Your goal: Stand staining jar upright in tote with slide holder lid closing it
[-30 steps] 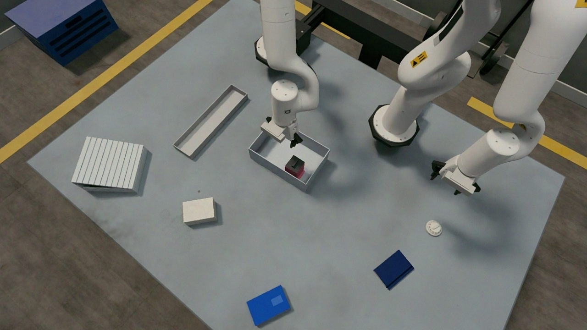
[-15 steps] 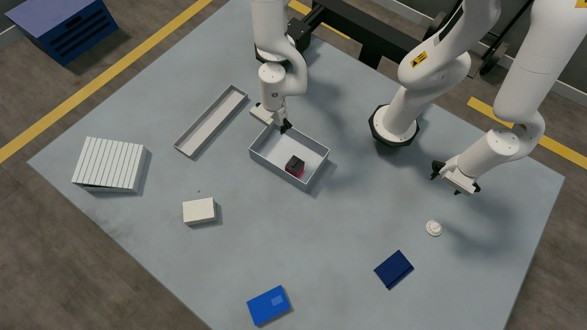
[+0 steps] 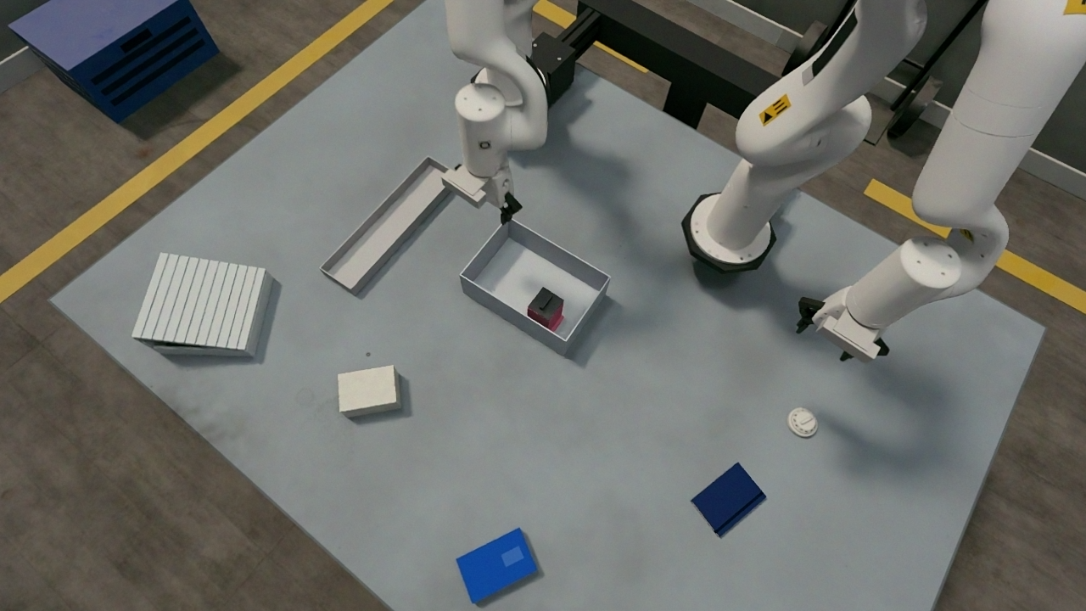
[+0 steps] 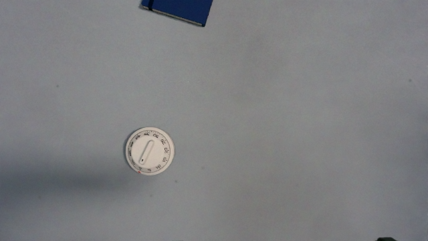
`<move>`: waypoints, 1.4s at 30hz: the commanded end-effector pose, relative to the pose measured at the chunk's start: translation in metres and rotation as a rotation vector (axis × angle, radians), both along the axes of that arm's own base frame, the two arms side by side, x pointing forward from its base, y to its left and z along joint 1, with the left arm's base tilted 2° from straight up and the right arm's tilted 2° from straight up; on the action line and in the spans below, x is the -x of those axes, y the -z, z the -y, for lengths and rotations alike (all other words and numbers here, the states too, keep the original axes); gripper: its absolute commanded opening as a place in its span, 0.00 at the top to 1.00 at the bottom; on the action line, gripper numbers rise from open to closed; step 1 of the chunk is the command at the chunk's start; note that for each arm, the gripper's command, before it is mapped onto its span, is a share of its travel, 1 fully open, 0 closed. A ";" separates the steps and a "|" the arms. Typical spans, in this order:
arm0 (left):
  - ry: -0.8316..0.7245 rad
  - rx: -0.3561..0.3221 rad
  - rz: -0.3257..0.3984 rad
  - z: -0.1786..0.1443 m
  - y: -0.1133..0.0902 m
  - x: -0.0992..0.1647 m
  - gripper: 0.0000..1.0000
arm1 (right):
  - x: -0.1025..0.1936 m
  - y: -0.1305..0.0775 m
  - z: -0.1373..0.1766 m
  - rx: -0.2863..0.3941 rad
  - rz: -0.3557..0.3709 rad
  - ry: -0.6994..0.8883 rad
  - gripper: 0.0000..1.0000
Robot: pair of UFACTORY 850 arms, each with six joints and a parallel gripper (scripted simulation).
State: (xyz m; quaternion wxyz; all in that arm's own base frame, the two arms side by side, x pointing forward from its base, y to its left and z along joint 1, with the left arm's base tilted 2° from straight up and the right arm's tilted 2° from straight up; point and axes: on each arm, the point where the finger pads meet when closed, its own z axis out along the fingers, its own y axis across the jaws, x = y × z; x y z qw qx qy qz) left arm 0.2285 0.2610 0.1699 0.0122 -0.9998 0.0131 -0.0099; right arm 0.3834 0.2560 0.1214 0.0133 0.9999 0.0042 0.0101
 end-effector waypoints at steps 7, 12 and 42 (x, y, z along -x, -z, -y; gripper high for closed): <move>0.000 -0.001 0.001 -0.001 0.000 0.000 0.00 | 0.010 -0.019 0.044 -0.004 0.002 -0.001 0.00; 0.000 -0.001 0.001 -0.001 0.000 0.000 0.00 | 0.015 -0.028 0.067 -0.003 0.002 -0.001 0.00; 0.000 -0.001 0.001 -0.001 0.000 0.000 0.00 | 0.044 -0.074 0.185 -0.003 0.002 -0.001 0.00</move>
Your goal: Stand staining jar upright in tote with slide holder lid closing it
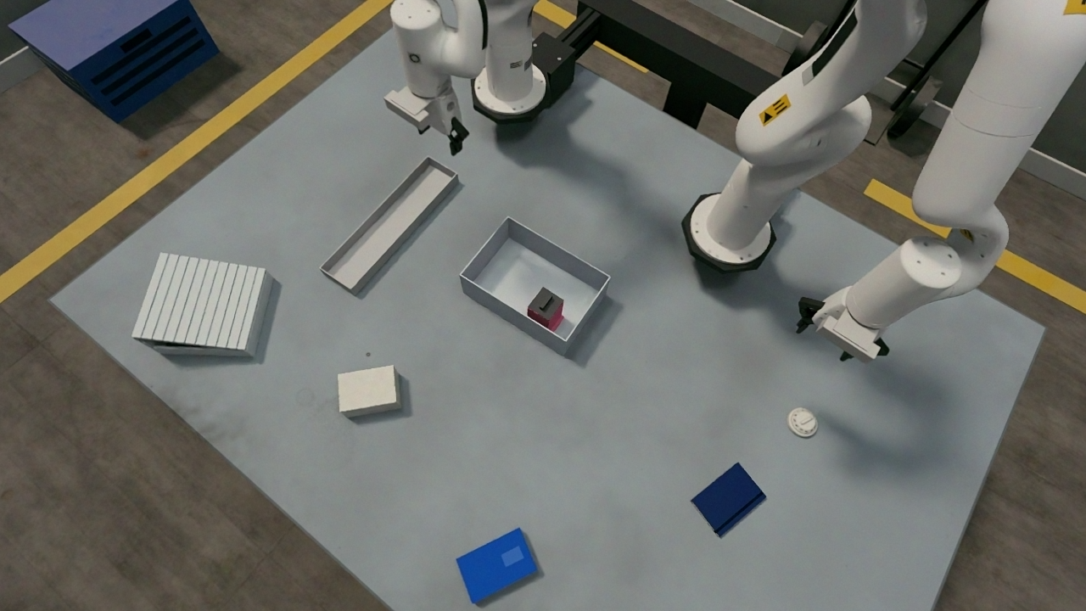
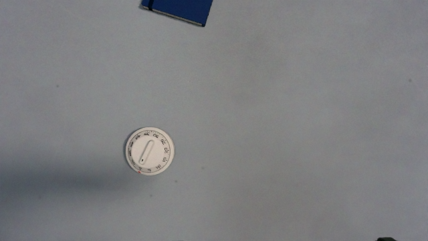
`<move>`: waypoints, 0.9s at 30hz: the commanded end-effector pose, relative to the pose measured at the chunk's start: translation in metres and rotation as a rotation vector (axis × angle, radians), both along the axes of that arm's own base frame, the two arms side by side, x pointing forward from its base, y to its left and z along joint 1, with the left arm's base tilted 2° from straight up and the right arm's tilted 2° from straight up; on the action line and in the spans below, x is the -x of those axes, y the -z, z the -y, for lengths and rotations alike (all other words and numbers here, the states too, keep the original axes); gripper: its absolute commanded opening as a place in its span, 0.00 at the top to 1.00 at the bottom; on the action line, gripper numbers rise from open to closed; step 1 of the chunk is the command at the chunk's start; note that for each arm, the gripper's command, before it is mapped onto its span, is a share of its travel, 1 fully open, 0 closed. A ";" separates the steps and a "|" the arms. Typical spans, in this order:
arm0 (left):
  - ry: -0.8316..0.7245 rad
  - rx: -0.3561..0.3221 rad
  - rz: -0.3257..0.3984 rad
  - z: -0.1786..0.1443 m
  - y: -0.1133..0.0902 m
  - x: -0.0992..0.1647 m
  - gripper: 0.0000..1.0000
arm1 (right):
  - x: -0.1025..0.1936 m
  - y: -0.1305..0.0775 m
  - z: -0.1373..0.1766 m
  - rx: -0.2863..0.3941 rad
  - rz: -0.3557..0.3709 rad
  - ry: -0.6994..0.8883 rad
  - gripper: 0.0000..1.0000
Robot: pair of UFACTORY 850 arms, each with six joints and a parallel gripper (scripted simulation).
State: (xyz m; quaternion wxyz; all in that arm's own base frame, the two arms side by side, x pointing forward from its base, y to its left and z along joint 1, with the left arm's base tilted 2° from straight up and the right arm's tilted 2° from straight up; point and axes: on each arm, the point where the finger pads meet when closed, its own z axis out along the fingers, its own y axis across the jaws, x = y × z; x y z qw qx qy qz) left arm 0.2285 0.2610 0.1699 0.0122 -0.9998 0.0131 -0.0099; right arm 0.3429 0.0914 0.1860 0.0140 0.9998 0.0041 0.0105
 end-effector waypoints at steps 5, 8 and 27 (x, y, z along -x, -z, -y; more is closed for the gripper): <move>0.000 -0.001 0.001 -0.001 0.000 0.000 0.00 | 0.009 -0.019 0.044 -0.004 0.001 -0.001 0.00; 0.000 -0.001 0.001 -0.001 0.000 0.000 0.00 | 0.013 -0.024 0.057 -0.004 0.001 -0.001 0.00; 0.000 -0.001 0.001 -0.001 0.000 0.000 0.00 | 0.016 -0.030 0.072 -0.004 0.001 -0.001 0.00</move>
